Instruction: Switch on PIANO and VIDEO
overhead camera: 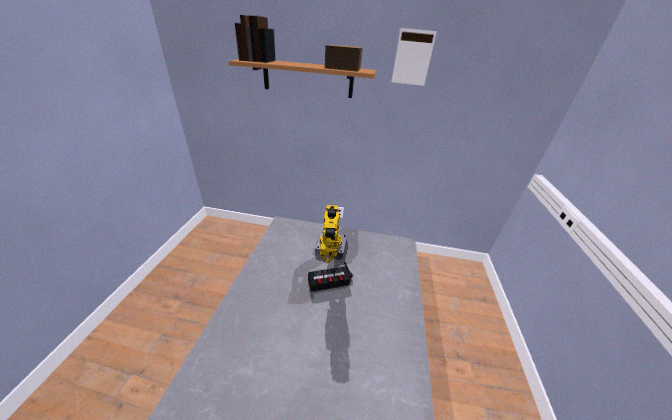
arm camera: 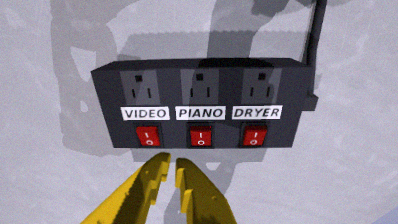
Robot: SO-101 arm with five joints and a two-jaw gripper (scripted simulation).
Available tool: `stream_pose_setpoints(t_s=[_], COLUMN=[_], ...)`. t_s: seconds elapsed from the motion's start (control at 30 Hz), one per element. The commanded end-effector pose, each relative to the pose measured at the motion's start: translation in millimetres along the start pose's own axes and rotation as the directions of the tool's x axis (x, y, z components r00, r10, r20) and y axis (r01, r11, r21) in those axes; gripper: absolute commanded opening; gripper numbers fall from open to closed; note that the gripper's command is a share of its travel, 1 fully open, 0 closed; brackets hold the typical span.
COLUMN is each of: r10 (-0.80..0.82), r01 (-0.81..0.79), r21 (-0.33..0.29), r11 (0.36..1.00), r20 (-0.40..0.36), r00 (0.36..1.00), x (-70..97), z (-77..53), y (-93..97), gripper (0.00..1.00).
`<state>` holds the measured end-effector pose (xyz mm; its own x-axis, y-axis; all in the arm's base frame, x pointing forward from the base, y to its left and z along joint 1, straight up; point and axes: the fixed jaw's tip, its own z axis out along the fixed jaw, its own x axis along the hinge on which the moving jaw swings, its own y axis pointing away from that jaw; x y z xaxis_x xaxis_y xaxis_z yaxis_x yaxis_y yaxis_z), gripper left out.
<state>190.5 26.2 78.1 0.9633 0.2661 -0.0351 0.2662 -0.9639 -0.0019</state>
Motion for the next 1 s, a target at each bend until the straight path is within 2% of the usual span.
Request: stream_pose_setpoints(t_s=[0.0, 0.7, 0.97], r10=[0.002, 0.002, 0.002], r01=[-0.002, -0.002, -0.002], r21=[0.001, 0.002, 0.003], r11=[1.000, 1.000, 1.000], r20=[0.006, 0.006, 0.032], r00=[1.000, 1.000, 0.999], x=[0.9, 1.0, 5.8], z=[-0.4, -0.2, 5.8], y=[-1.3, -1.3, -2.0], gripper=[0.00, 0.00, 0.00])
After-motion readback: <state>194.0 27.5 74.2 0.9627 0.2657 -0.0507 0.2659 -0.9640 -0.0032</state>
